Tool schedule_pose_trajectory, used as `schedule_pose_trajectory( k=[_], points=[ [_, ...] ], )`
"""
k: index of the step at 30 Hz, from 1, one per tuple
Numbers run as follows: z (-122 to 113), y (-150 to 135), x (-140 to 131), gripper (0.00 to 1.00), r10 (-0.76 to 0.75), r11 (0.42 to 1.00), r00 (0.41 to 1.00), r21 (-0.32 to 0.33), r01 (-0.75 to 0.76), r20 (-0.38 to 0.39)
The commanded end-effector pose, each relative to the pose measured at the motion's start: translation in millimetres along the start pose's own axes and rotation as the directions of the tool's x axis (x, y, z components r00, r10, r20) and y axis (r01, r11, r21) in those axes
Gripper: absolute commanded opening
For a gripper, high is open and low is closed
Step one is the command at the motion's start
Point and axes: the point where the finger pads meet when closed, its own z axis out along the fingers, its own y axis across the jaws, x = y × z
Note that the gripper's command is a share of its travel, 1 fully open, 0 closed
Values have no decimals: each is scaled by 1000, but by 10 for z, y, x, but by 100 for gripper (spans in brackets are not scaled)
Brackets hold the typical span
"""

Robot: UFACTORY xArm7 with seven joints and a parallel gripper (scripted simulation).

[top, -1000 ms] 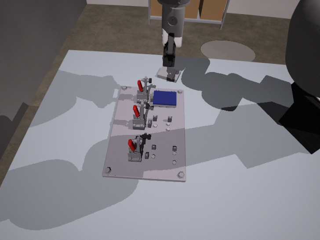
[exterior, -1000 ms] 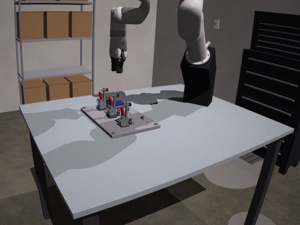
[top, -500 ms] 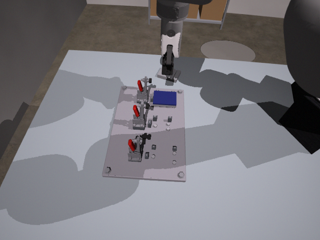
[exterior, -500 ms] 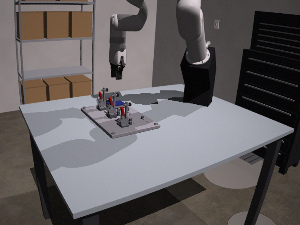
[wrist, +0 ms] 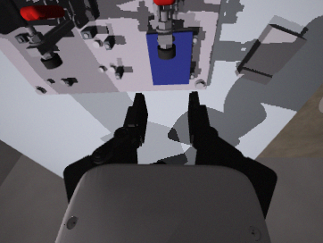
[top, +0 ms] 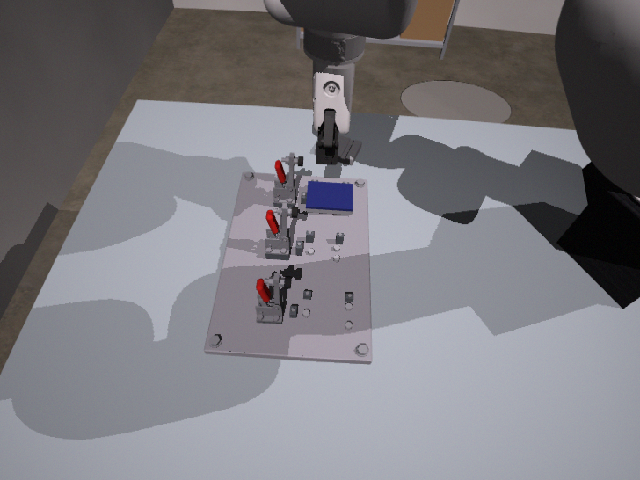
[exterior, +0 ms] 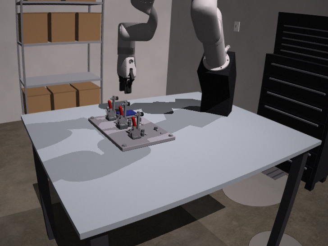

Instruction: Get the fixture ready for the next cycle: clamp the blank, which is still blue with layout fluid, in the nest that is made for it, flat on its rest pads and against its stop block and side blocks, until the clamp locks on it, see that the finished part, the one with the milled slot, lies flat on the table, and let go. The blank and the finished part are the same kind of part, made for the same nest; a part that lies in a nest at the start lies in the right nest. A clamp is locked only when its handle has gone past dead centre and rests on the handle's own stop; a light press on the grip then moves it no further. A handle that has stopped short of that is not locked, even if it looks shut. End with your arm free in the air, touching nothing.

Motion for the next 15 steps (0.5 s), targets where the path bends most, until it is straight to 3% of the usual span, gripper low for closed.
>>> schedule_pose_trajectory(
  k=[1,7,15],
  points=[
    [-12,9,314,47,-2,1000,1000,-3,2,-4],
    [-13,8,672,47,-2,1000,1000,-3,2,-4],
    [-13,8,742,47,-2,1000,1000,-3,2,-4]
  ],
)
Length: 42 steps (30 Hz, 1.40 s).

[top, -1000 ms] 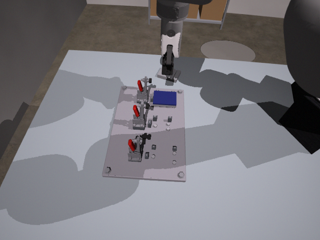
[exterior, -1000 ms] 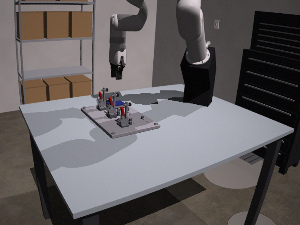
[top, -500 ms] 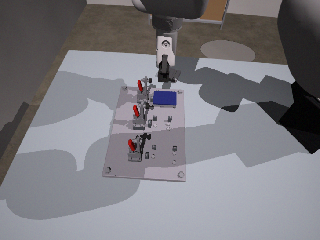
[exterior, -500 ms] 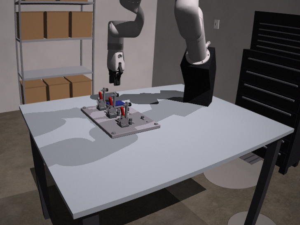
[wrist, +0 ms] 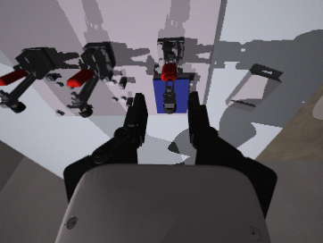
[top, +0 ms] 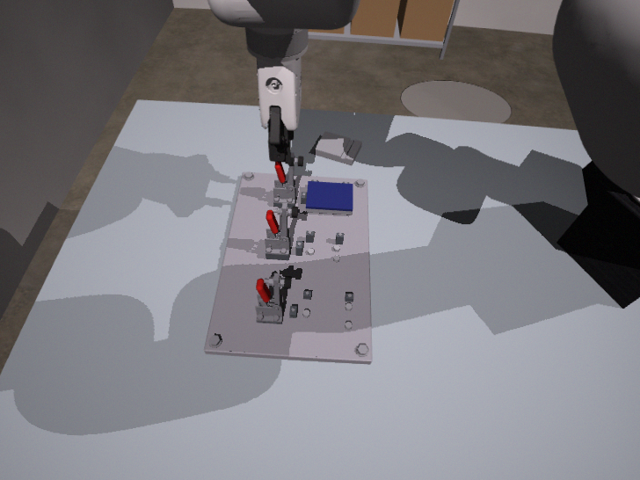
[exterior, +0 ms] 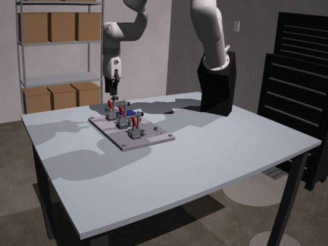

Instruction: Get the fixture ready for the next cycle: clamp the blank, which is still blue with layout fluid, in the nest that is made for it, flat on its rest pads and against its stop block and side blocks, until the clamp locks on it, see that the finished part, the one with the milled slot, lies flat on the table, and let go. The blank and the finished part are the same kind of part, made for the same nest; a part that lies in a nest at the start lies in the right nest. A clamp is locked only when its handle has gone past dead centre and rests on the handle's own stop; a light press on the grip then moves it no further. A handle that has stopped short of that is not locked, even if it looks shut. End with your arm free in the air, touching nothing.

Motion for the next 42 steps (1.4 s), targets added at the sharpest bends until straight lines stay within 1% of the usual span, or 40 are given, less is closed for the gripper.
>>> schedule_pose_trajectory(
  k=[1,5,9,11,18,34,42],
  points=[
    [-9,14,42,47,3,1000,1000,-3,-3,-2],
    [42,14,43,47,3,1000,1000,-3,-3,-2],
    [159,14,43,47,3,1000,1000,-3,-3,-2],
    [159,14,43,47,3,1000,1000,-3,-3,-2],
    [360,15,43,47,3,1000,1000,-3,-3,-2],
    [408,16,44,47,3,1000,1000,-3,-3,-2],
    [630,30,54,47,3,1000,1000,-3,-3,-2]
  ],
)
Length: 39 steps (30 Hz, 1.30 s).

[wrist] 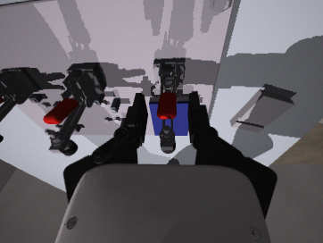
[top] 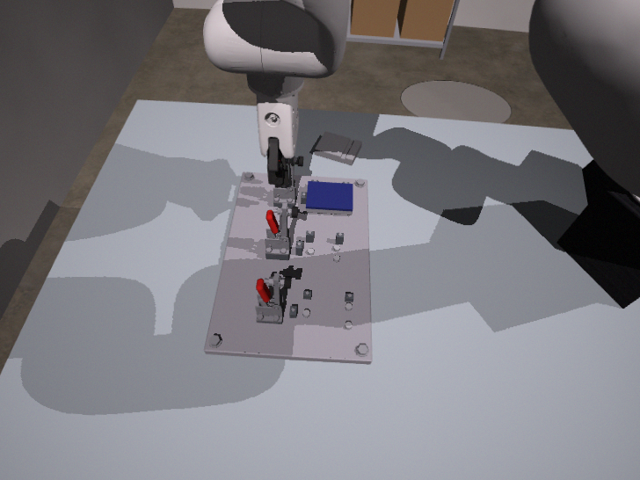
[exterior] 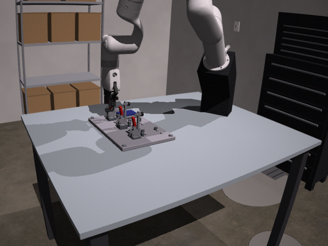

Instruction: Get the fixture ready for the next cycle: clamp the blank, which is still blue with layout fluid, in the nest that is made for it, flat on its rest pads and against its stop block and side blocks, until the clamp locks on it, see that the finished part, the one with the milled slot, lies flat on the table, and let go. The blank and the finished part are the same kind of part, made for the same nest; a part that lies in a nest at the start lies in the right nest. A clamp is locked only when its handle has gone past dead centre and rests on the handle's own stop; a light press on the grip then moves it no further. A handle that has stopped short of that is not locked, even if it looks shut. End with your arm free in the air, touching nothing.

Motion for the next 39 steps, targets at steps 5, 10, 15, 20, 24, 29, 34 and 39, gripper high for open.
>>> schedule_pose_trajectory(
  k=[5,10,15,20,24,29,34,39],
  points=[
    [145,18,8,47,1,1000,1000,-2,-1,-1],
    [146,18,8,47,1,1000,1000,-2,-1,-1],
    [146,18,8,0,1,1000,1000,-2,-1,-1],
    [146,18,8,0,1,1000,1000,-2,-1,-1],
    [146,18,8,0,1,1000,1000,-2,-1,-1],
    [146,18,8,0,1,1000,1000,-2,-1,-1],
    [146,18,8,0,1,1000,1000,-2,-1,-1],
    [146,18,8,0,1,1000,1000,-2,-1,-1]
  ],
)
